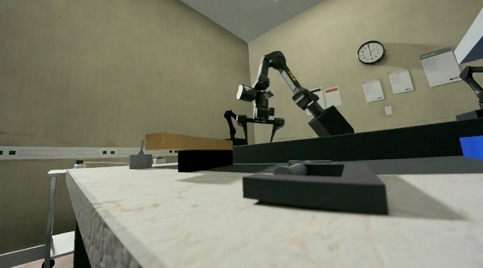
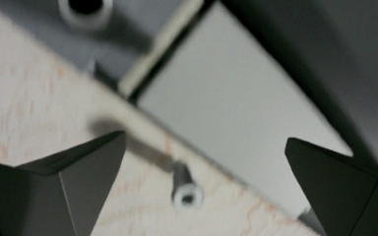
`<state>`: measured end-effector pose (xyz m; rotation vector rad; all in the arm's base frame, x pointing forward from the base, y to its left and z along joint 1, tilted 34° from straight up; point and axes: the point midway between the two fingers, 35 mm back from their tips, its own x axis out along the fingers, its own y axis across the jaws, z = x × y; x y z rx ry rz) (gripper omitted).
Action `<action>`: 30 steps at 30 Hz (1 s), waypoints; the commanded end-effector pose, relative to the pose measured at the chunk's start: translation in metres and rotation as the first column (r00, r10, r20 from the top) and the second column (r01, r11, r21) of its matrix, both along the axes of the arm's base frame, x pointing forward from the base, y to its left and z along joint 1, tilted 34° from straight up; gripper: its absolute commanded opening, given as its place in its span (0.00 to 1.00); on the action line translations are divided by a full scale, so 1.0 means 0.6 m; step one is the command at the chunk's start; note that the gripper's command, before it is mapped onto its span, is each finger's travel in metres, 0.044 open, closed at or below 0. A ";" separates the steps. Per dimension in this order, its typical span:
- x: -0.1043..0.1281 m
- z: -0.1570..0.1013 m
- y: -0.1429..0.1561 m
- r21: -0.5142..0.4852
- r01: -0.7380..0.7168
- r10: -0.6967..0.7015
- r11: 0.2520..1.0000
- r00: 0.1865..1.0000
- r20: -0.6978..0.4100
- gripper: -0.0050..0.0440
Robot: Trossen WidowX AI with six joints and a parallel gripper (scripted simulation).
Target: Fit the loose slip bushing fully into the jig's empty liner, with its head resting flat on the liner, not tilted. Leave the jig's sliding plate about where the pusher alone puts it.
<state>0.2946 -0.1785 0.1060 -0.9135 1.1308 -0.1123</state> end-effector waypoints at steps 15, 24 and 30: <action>-0.074 0.014 -0.046 0.095 0.063 -0.052 0.994 0.992 -0.111 1.00; -0.067 -0.002 -0.054 0.095 0.063 -0.052 0.994 0.992 -0.113 1.00; -0.062 -0.016 -0.061 0.095 0.063 -0.052 0.993 0.992 -0.114 1.00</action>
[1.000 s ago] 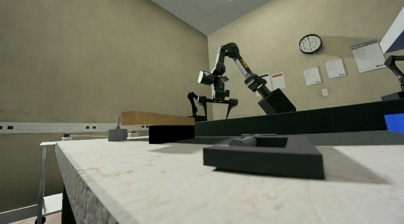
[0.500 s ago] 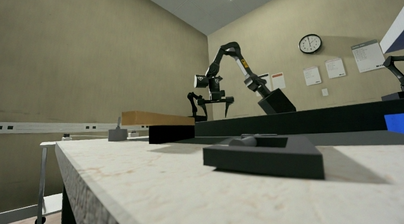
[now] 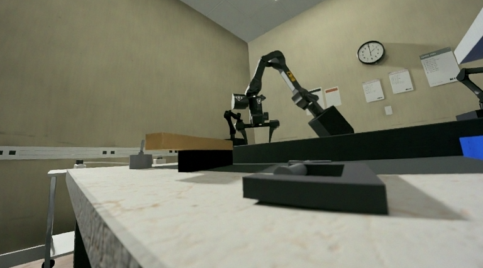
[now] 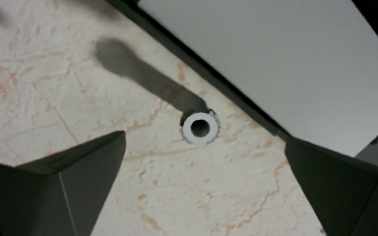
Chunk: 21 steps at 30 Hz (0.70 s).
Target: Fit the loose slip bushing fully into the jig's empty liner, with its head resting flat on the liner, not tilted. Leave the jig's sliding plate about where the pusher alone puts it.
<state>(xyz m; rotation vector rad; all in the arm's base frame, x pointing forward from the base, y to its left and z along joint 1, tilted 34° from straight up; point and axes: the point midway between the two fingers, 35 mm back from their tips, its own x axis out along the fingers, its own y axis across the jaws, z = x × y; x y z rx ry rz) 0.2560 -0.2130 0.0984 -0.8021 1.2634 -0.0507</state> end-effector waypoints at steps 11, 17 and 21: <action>0.010 -0.025 -0.015 -0.003 -0.004 0.004 1.000 1.000 0.006 1.00; 0.011 -0.032 -0.017 -0.002 -0.003 0.003 1.000 1.000 0.005 0.95; 0.013 -0.020 -0.017 -0.011 0.000 0.000 1.000 1.000 0.016 0.76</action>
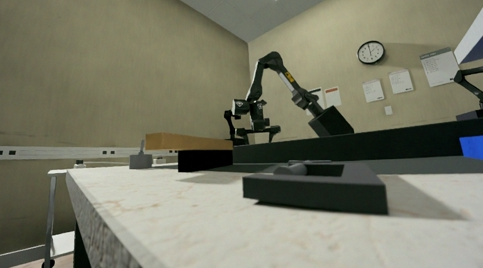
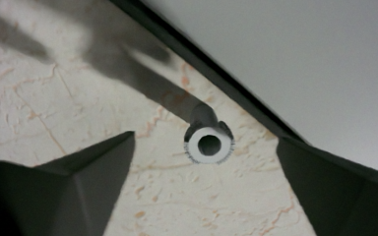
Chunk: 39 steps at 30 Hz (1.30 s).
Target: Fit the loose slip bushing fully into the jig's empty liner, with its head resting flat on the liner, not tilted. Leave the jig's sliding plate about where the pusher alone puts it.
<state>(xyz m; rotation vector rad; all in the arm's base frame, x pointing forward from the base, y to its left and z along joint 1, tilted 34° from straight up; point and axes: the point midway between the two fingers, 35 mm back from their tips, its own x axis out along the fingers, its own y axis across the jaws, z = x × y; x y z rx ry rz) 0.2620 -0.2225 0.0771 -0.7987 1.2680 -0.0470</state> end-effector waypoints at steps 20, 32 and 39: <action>0.003 0.015 -0.002 -0.015 -0.001 0.001 1.000 1.000 0.021 0.34; -0.001 0.049 0.009 -0.027 0.002 -0.001 1.000 0.999 0.037 0.10; -0.017 0.081 0.029 -0.027 0.001 0.000 1.000 0.999 0.037 0.10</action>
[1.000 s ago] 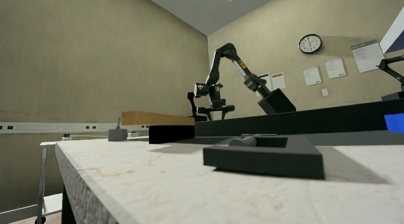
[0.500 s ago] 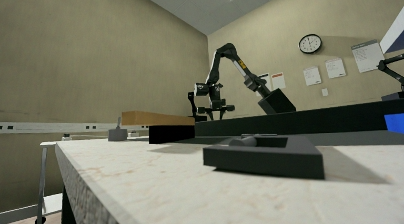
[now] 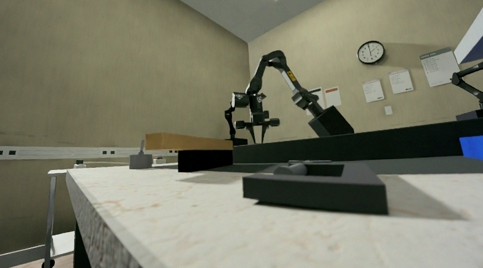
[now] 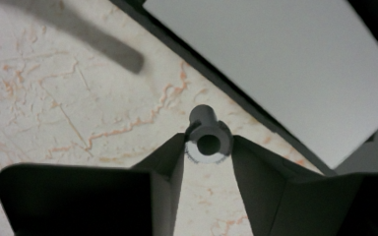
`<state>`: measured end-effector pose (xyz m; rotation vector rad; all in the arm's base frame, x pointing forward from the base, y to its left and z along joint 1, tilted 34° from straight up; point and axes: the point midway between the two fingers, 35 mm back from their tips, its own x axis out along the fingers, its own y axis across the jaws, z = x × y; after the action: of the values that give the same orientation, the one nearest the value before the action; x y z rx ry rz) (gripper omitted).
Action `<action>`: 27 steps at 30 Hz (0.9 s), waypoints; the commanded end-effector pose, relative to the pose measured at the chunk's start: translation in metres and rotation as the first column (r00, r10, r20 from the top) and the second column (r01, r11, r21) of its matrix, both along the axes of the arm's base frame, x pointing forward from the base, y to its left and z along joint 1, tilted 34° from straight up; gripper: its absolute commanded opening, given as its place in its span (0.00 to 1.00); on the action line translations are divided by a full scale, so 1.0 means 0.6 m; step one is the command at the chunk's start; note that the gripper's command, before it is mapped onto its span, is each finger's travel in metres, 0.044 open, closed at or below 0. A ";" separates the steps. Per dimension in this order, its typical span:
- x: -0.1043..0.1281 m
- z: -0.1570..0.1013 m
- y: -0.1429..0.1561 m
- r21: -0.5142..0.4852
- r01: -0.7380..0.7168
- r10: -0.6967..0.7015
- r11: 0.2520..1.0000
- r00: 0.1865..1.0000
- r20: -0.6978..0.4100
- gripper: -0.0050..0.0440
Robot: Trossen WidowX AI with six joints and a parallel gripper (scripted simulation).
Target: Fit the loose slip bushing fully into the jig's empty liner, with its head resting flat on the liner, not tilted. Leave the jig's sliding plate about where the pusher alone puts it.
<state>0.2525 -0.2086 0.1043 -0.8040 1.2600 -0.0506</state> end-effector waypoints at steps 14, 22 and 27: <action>-0.012 0.036 0.016 -0.009 -0.001 0.001 1.000 1.000 0.013 0.00; -0.012 0.036 0.016 -0.009 -0.001 0.001 1.000 1.000 0.013 0.00; -0.012 0.036 0.016 -0.009 -0.001 0.001 1.000 1.000 0.013 0.00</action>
<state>0.2439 -0.1975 0.1199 -0.8033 1.2628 -0.0462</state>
